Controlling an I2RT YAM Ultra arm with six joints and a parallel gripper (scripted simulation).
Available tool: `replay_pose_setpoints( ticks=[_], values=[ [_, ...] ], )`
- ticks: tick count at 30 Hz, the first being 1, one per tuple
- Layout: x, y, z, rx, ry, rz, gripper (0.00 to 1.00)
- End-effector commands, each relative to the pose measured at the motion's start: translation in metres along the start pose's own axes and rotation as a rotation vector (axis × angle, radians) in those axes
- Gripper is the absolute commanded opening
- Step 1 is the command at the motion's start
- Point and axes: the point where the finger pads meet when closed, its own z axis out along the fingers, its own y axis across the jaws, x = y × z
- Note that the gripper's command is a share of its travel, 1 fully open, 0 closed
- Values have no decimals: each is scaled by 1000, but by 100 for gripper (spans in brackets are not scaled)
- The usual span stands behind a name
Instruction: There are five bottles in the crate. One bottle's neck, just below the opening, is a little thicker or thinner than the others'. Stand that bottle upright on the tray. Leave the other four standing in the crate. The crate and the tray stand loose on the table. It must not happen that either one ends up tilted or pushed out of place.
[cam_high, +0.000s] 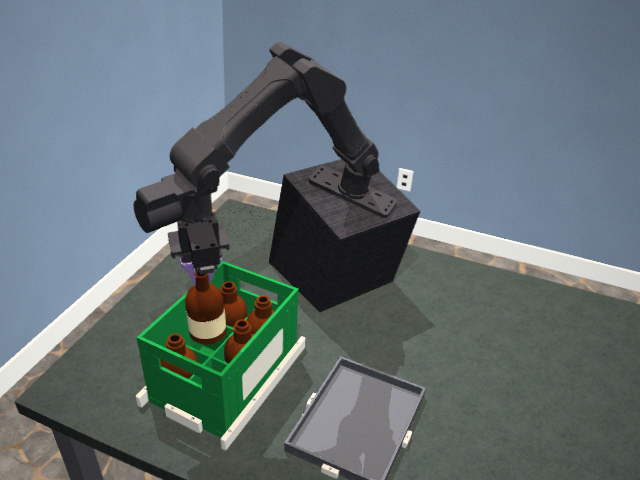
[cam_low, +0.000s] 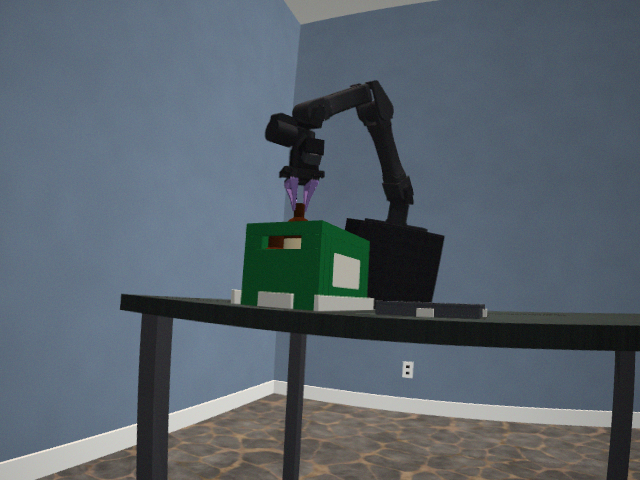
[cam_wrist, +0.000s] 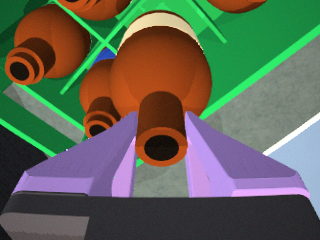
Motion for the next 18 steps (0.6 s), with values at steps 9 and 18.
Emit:
replay_pose_setpoints(
  ticks=[9,18],
  values=[
    [-5,-12,-43,51,-29,-2,0],
    [-5,-13,-54,51,-29,-2,0]
  ],
)
